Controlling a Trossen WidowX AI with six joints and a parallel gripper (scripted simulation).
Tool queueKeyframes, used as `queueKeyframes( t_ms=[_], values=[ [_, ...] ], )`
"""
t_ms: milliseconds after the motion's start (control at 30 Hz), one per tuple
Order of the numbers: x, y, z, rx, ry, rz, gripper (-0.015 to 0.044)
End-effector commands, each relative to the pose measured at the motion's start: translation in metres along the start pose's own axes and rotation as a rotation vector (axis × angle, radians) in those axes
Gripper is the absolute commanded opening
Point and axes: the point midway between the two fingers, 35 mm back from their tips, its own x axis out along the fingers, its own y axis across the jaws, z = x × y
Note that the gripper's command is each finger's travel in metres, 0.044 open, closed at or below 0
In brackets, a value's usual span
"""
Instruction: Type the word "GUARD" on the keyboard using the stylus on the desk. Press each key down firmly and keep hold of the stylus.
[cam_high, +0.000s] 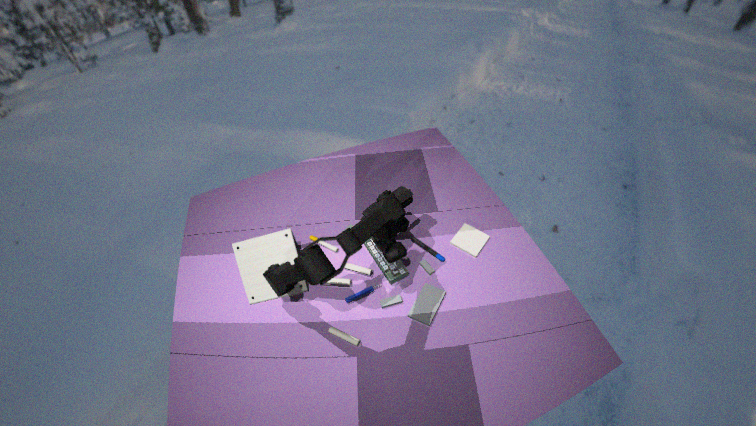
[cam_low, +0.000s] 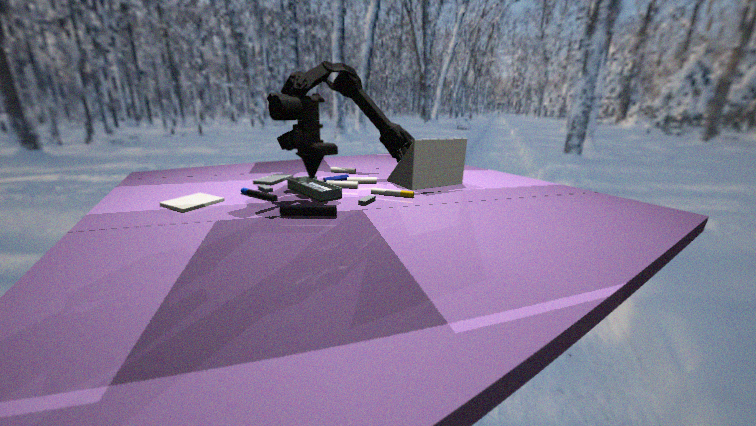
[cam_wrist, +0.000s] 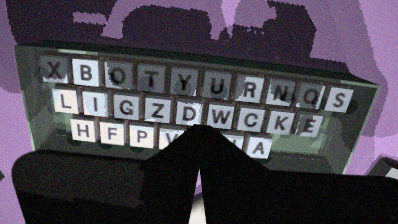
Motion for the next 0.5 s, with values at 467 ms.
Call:
queueKeyframes(
  t_ms=[467],
  values=[
    [0.0, -0.06, -0.002, 0.004, 0.001, -0.008, 0.0]
  ],
)
